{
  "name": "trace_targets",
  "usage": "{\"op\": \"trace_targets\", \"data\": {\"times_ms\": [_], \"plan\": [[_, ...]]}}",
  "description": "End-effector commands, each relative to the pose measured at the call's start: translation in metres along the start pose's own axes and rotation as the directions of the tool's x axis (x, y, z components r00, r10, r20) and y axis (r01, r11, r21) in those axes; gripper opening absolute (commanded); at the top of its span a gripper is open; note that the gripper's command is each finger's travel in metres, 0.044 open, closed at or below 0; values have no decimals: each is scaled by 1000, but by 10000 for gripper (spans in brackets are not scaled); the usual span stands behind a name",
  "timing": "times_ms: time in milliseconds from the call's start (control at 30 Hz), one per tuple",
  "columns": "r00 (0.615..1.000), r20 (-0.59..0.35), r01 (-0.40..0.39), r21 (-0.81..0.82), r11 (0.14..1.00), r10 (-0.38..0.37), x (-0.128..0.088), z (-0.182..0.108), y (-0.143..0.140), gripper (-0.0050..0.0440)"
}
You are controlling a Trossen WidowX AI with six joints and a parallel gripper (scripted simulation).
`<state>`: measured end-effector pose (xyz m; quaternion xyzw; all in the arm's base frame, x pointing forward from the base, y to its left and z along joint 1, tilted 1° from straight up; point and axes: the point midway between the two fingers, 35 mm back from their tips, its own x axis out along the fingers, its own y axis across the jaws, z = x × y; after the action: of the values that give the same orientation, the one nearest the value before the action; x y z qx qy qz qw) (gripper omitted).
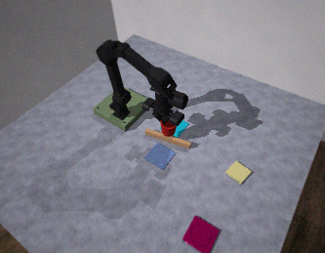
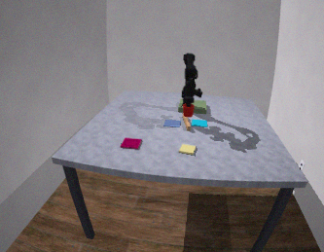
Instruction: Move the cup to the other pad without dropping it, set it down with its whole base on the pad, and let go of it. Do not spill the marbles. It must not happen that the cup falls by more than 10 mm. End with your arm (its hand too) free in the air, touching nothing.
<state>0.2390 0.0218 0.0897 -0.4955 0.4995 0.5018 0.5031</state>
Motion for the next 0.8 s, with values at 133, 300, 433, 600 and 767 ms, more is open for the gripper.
{"op": "trace_targets", "data": {"times_ms": [133,300,433,600,767], "plan": [[1000,3,17,1,1000,-17,-5,11,1,0],[1000,4,17,1,1000,-17,-5,20,3,0],[1000,4,17,1,1000,-17,-5,26,4,0],[1000,5,17,1,1000,-17,-5,31,5,0],[1000,5,16,1,1000,-16,-6,40,7,0]]}}
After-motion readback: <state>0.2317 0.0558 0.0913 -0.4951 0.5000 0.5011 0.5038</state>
